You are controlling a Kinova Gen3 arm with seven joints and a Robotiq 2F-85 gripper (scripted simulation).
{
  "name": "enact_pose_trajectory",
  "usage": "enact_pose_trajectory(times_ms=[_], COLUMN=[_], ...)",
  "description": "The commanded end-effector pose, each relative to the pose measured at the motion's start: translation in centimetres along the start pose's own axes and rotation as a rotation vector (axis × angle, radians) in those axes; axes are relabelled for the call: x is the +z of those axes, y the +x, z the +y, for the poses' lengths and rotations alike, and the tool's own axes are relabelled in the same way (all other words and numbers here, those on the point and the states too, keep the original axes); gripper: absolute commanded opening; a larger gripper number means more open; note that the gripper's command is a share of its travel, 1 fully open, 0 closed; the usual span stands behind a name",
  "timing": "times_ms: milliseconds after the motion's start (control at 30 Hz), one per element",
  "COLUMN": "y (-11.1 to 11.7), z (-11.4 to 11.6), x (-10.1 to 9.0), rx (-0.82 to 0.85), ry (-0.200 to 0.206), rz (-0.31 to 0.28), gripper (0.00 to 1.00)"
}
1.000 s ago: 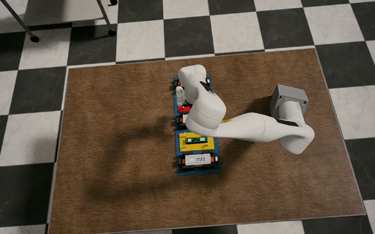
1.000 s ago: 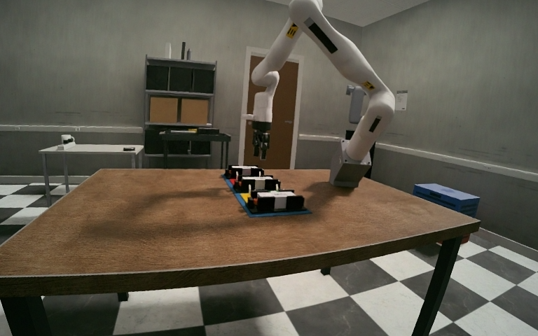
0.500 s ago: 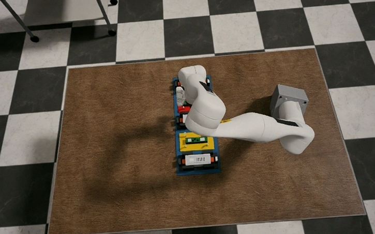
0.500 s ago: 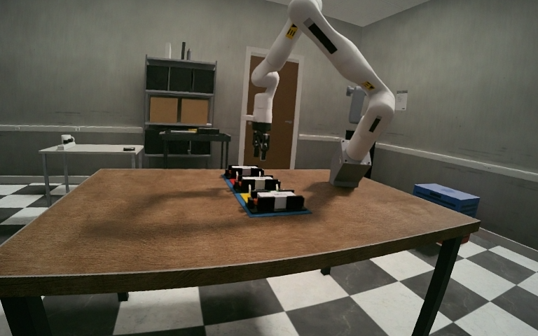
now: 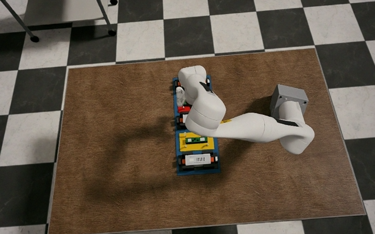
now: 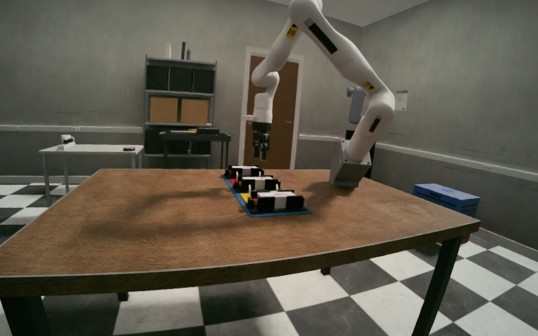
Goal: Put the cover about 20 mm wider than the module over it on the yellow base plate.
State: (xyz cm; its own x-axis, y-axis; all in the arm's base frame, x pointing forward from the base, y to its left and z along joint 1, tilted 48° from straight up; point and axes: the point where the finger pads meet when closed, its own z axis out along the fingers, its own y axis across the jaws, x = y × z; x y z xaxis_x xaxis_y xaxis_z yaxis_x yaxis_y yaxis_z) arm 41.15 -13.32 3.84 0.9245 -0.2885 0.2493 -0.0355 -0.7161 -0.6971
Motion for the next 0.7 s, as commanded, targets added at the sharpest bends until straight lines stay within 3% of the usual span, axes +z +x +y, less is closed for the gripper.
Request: enact_pose_trajectory(times_ms=[0,233,467,667], y=[0.0,0.0,0.0,0.0], z=[-1.6,-5.8,-5.8,-9.3], x=[0.0,0.1,0.1,0.2], rx=[0.000,0.000,0.000,0.000], ry=[-0.001,-0.001,-0.001,-0.001], rz=[0.002,0.002,0.002,0.001], gripper=[1.00,1.00,1.00,1.00])
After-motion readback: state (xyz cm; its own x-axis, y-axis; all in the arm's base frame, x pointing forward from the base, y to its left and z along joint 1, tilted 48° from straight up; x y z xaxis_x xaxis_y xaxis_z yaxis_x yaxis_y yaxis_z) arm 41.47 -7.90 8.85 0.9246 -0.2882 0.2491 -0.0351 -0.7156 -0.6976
